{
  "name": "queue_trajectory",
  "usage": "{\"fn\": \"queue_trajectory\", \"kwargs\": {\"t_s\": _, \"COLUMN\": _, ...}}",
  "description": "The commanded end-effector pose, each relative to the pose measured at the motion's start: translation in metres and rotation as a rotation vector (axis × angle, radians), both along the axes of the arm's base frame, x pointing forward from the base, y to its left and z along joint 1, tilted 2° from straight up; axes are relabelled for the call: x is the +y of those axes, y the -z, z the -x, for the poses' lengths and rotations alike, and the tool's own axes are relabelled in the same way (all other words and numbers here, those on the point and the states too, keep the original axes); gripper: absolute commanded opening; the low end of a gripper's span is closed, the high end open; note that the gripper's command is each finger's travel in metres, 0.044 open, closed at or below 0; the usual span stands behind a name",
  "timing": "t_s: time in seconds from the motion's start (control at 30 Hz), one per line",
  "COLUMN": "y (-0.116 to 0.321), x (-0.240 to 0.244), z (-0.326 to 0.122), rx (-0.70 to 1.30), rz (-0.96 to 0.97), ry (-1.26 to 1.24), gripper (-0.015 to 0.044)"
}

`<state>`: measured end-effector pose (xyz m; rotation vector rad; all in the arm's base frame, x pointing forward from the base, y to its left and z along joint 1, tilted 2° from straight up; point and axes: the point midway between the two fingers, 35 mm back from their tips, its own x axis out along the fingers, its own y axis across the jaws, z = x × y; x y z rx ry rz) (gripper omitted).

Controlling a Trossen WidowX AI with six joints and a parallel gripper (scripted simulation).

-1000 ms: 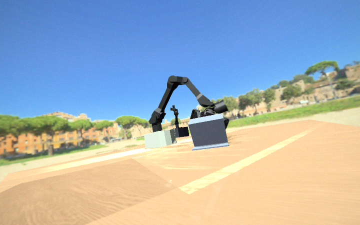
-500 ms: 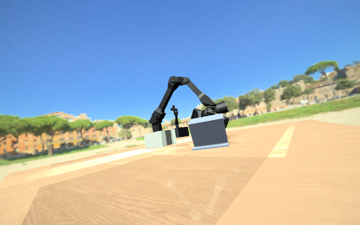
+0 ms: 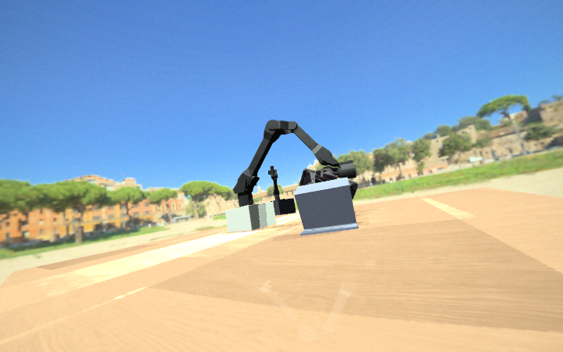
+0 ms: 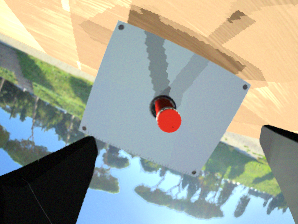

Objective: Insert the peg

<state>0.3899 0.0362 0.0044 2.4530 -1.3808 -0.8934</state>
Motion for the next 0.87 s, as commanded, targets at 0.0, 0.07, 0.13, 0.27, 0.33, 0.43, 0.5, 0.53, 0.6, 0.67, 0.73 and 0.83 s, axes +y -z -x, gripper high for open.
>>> {"fn": "queue_trajectory", "kwargs": {"t_s": 0.0, "y": -0.003, "x": 0.005, "z": 0.001, "rx": -0.006, "rz": 0.003, "ry": 0.001, "gripper": 0.0440}}
{"fn": "queue_trajectory", "kwargs": {"t_s": 0.07, "y": -0.003, "x": 0.007, "z": 0.002, "rx": -0.006, "rz": 0.003, "ry": 0.001, "gripper": 0.0440}}
{"fn": "queue_trajectory", "kwargs": {"t_s": 0.13, "y": -0.004, "x": 0.009, "z": 0.003, "rx": -0.006, "rz": 0.004, "ry": 0.001, "gripper": 0.0440}}
{"fn": "queue_trajectory", "kwargs": {"t_s": 0.27, "y": -0.006, "x": 0.013, "z": 0.005, "rx": -0.007, "rz": 0.005, "ry": 0.000, "gripper": 0.0440}}
{"fn": "queue_trajectory", "kwargs": {"t_s": 0.33, "y": -0.006, "x": 0.015, "z": 0.006, "rx": -0.007, "rz": 0.006, "ry": 0.000, "gripper": 0.0440}}
{"fn": "queue_trajectory", "kwargs": {"t_s": 0.43, "y": -0.007, "x": 0.019, "z": 0.008, "rx": -0.007, "rz": 0.007, "ry": 0.000, "gripper": 0.0440}}
{"fn": "queue_trajectory", "kwargs": {"t_s": 0.5, "y": -0.008, "x": 0.021, "z": 0.009, "rx": -0.008, "rz": 0.008, "ry": 0.000, "gripper": 0.0440}}
{"fn": "queue_trajectory", "kwargs": {"t_s": 0.53, "y": -0.009, "x": 0.022, "z": 0.010, "rx": -0.008, "rz": 0.009, "ry": 0.000, "gripper": 0.0440}}
{"fn": "queue_trajectory", "kwargs": {"t_s": 0.6, "y": -0.009, "x": 0.024, "z": 0.011, "rx": -0.008, "rz": 0.010, "ry": 0.000, "gripper": 0.0440}}
{"fn": "queue_trajectory", "kwargs": {"t_s": 0.67, "y": -0.010, "x": 0.026, "z": 0.012, "rx": -0.009, "rz": 0.011, "ry": 0.000, "gripper": 0.0440}}
{"fn": "queue_trajectory", "kwargs": {"t_s": 0.73, "y": -0.011, "x": 0.027, "z": 0.012, "rx": -0.009, "rz": 0.011, "ry": 0.000, "gripper": 0.0440}}
{"fn": "queue_trajectory", "kwargs": {"t_s": 0.83, "y": -0.015, "x": 0.029, "z": 0.013, "rx": -0.009, "rz": 0.011, "ry": -0.001, "gripper": 0.0440}}
